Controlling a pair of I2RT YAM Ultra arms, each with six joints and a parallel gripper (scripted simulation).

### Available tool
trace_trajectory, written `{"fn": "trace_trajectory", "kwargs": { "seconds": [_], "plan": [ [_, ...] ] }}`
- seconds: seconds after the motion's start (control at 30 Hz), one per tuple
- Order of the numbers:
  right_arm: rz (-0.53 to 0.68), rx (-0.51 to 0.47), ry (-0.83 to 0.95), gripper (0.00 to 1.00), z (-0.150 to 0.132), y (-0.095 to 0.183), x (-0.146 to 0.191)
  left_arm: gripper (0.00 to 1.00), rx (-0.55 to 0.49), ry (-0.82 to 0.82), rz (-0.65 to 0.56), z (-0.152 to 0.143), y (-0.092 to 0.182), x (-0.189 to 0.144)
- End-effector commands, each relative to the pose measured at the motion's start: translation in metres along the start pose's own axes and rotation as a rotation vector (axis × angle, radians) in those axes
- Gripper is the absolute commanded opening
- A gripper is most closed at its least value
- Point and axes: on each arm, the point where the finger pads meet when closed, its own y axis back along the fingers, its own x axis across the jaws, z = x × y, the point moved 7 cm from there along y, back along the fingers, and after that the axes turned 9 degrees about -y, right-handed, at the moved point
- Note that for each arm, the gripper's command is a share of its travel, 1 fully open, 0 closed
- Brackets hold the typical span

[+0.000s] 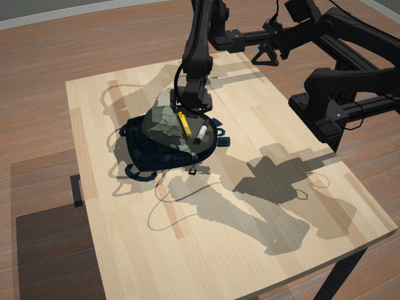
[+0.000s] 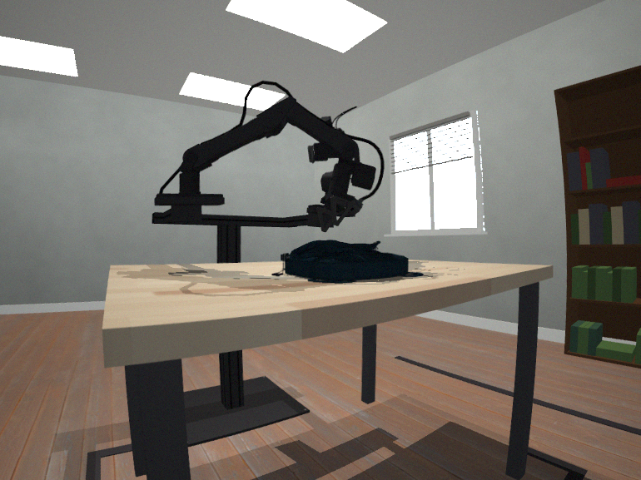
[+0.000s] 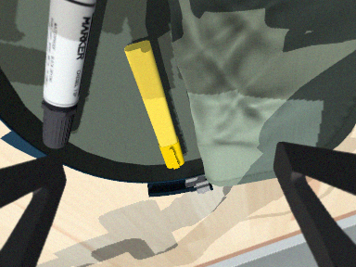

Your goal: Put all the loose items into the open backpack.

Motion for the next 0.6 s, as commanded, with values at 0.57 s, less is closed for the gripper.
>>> {"fn": "trace_trajectory", "kwargs": {
  "seconds": [0.57],
  "plan": [
    [0.25, -0.593, -0.36, 1.0, -0.06, 0.065, -0.043, 1.0, -0.033, 0.017, 0.003, 0.007, 0.01, 0.003]
  ]
}}
